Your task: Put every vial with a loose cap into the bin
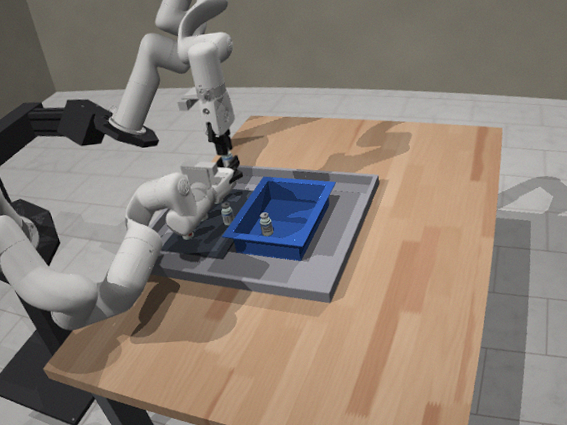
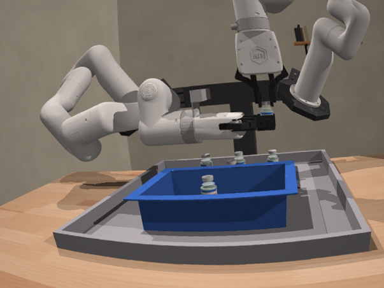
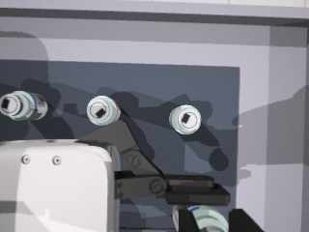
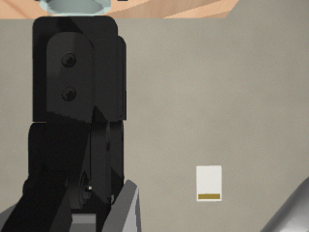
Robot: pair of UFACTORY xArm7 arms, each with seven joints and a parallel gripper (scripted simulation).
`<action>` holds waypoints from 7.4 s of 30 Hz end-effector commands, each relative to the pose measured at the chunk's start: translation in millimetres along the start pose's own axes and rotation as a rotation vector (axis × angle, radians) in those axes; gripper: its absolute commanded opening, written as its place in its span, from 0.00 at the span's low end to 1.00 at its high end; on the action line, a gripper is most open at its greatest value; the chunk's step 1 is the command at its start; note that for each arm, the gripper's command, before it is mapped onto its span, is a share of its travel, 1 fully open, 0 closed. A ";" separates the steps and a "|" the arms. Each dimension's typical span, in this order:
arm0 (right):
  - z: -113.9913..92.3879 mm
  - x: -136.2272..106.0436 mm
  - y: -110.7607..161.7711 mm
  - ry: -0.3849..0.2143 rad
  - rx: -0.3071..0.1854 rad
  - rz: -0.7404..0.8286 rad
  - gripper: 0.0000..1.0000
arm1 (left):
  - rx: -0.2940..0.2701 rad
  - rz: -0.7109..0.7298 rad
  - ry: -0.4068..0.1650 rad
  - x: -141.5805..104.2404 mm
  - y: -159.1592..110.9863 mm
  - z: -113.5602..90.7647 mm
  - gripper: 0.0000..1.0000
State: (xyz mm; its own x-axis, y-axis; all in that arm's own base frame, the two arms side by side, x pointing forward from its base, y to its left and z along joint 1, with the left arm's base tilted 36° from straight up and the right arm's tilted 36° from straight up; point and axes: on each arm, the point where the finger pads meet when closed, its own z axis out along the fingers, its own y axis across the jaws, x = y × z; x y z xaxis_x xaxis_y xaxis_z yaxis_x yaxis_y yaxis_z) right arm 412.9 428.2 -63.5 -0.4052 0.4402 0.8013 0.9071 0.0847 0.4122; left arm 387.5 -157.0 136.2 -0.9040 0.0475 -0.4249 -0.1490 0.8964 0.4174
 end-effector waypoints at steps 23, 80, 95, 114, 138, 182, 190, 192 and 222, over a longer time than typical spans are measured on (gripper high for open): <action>0.8 3.4 0.2 0.004 0.000 -0.002 0.00 | 0.004 -0.034 0.000 -0.4 -1.8 -1.5 0.23; 0.3 3.8 -0.1 0.004 0.000 -0.002 0.00 | 0.004 -0.313 0.001 -1.0 -2.0 -2.0 0.23; 0.8 3.3 0.8 0.005 0.000 -0.002 0.00 | 0.005 -0.392 0.000 -0.2 -1.4 -1.3 0.23; 0.3 3.9 0.1 0.005 0.001 -0.002 0.00 | 0.005 -0.488 0.001 -0.6 -2.0 -1.9 0.23; 0.8 3.5 0.3 0.005 0.000 -0.003 0.00 | 0.004 -0.593 0.002 -0.6 -1.7 -1.6 0.23; 1.0 3.7 0.6 0.005 0.000 -0.003 0.00 | 0.004 -0.750 0.003 -0.1 -1.3 -1.6 0.23; 0.8 3.4 0.3 0.005 0.001 -0.002 1.00 | 0.004 -0.743 0.003 -0.6 -1.6 -1.4 0.23; 0.7 3.3 0.4 0.005 0.001 -0.002 1.00 | 0.004 -0.743 0.003 -0.7 -1.6 -1.3 0.23; -53.1 2.8 0.3 0.005 0.001 -0.002 1.00 | 0.004 -0.743 0.003 -0.6 -2.0 -1.6 0.23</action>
State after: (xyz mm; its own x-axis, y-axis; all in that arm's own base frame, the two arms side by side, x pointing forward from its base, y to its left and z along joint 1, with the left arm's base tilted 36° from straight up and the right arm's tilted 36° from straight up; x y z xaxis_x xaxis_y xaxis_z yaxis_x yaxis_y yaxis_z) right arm 406.8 388.1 -43.7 -0.4048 0.4385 0.8024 0.9076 0.0860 0.4108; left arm 387.5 -157.5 135.8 -0.5660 -0.5735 -0.5923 -0.7225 0.6910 0.0214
